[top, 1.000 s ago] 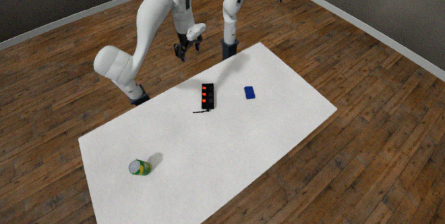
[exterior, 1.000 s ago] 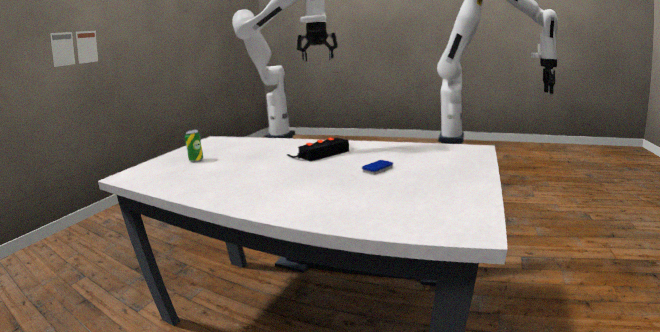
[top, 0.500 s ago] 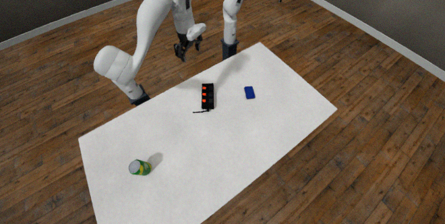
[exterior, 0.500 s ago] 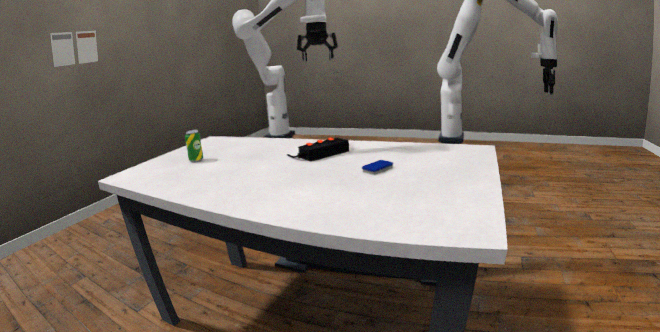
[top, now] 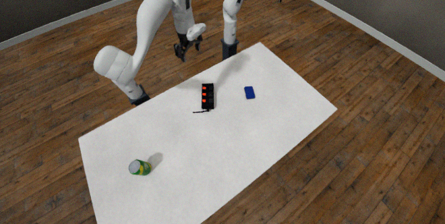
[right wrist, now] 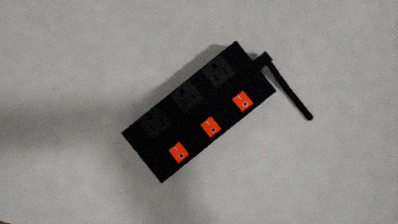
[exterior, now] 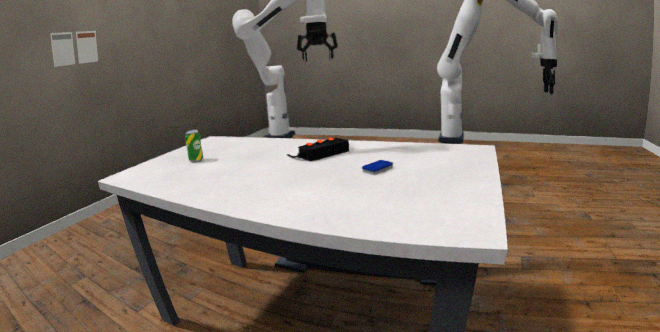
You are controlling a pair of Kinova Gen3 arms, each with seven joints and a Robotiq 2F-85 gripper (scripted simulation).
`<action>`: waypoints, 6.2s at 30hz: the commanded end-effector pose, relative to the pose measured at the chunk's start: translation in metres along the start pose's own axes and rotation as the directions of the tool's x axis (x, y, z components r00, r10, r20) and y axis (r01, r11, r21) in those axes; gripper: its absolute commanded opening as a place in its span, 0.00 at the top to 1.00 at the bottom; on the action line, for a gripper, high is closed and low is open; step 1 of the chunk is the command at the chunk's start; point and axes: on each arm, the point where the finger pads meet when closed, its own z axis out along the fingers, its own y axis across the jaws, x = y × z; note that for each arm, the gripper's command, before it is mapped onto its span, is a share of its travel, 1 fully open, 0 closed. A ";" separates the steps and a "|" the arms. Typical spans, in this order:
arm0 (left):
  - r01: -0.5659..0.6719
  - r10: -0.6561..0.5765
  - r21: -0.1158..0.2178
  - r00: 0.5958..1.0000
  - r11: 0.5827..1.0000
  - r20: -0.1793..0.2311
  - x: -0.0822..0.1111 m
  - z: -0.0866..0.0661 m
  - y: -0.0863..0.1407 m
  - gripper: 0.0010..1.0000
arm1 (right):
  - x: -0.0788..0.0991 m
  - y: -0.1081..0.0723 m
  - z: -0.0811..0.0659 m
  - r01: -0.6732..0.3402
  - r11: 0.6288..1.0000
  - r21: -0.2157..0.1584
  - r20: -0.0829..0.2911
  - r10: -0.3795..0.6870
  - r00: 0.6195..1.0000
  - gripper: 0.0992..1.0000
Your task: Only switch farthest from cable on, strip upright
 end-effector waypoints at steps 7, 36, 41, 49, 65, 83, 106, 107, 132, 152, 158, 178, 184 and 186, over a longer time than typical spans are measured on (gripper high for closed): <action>0.000 0.000 0.000 1.000 1.000 0.002 0.000 -0.001 0.000 0.00 | 0.029 -0.002 0.052 -0.119 0.993 0.008 -0.007 0.119 0.993 0.00; 0.000 0.000 0.000 1.000 1.000 0.002 0.000 -0.001 0.000 0.00 | 0.069 0.001 0.161 -0.313 0.949 0.029 -0.008 0.313 0.950 0.00; 0.000 0.000 0.000 1.000 1.000 0.002 0.000 -0.001 0.000 0.00 | 0.069 0.001 0.161 -0.316 0.948 0.029 -0.008 0.316 0.949 0.00; 0.000 0.000 0.000 1.000 1.000 0.002 0.000 -0.001 0.000 0.00 | 0.065 0.002 0.174 -0.415 0.909 0.030 -0.008 0.416 0.909 0.00; 0.000 0.000 0.000 1.000 1.000 0.002 0.000 -0.001 0.000 0.00 | 0.044 0.009 0.219 -0.725 0.688 0.030 0.005 0.725 0.689 0.00; 0.000 0.000 0.000 1.000 1.000 0.002 0.000 -0.001 0.000 0.00 | 0.040 0.011 0.226 -0.769 0.639 0.028 0.009 0.769 0.639 1.00; 0.000 0.000 0.000 1.000 1.000 0.002 0.000 -0.001 0.000 0.00 | 0.040 0.011 0.226 -0.769 0.639 0.028 0.009 0.769 0.639 1.00; 0.000 0.000 0.000 1.000 1.000 0.002 0.000 -0.001 0.000 0.00 | 0.040 0.011 0.226 -0.769 0.639 0.028 0.009 0.769 0.639 1.00; 0.000 0.000 0.000 1.000 1.000 0.002 0.000 -0.001 0.000 0.00 | 0.040 0.011 0.236 -0.769 0.639 0.028 0.009 0.769 0.639 1.00; 0.000 0.000 0.000 1.000 1.000 0.002 0.000 -0.001 0.000 0.00 | 0.040 0.010 0.259 -0.769 0.639 0.028 0.008 0.769 0.639 1.00; 0.000 0.000 0.000 1.000 1.000 0.002 0.000 -0.001 0.000 0.00 | 0.040 0.010 0.264 -0.769 0.639 0.028 0.008 0.769 0.639 1.00; 0.000 0.000 0.000 1.000 1.000 0.002 0.000 -0.001 0.000 0.00 | 0.040 0.010 0.271 -0.769 0.639 0.028 0.008 0.769 0.639 1.00; 0.000 0.000 0.000 1.000 1.000 0.002 0.000 -0.001 0.000 0.00 | 0.040 0.010 0.271 -0.769 0.639 0.028 0.008 0.769 0.639 1.00; 0.000 0.000 0.000 1.000 1.000 0.002 0.000 -0.001 0.000 0.00 | 0.040 0.010 0.271 -0.769 0.639 0.028 0.008 0.769 0.639 1.00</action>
